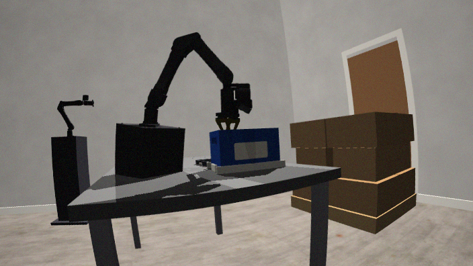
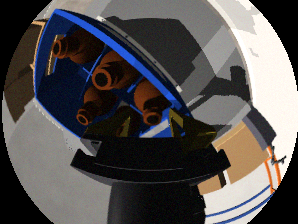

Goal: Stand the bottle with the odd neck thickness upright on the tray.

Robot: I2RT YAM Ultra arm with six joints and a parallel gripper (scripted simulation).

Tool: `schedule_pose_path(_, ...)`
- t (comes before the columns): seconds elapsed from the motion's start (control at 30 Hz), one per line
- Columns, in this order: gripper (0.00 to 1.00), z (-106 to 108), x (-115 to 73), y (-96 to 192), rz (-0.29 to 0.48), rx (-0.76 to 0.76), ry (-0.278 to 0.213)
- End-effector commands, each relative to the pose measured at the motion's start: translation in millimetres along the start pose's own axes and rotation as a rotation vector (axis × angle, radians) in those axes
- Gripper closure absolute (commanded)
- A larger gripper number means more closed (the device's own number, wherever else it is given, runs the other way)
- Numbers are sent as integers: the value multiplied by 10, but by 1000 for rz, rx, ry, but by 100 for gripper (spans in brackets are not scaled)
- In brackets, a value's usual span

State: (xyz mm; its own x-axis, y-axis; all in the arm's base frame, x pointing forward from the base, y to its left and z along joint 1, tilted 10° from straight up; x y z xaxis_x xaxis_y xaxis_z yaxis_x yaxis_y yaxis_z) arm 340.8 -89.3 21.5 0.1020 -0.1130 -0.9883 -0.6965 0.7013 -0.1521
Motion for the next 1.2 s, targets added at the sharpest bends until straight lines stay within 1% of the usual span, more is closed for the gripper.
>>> schedule_pose_path(0.0,39,-43,32,-24,-20,4,2)
schedule_pose_path(1.0,39,-43,32,-24,-20,4,2)
schedule_pose_path(1.03,100,-43,32,-24,-20,4,2)
schedule_pose_path(1.17,100,-22,22,-30,-22,3,-4)
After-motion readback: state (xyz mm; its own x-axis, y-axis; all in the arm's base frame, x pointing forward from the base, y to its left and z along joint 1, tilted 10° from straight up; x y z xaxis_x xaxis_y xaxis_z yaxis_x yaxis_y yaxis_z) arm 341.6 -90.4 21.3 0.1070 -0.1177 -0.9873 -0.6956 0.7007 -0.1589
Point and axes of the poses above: the point where the finger pads meet when closed, its own x axis out along the fingers, its own z axis across the jaws, y = z × x, the point moved 3 cm from there along -x, back along the fingers, and after that the axes turned 4 degrees about x, right-handed, at the moved point
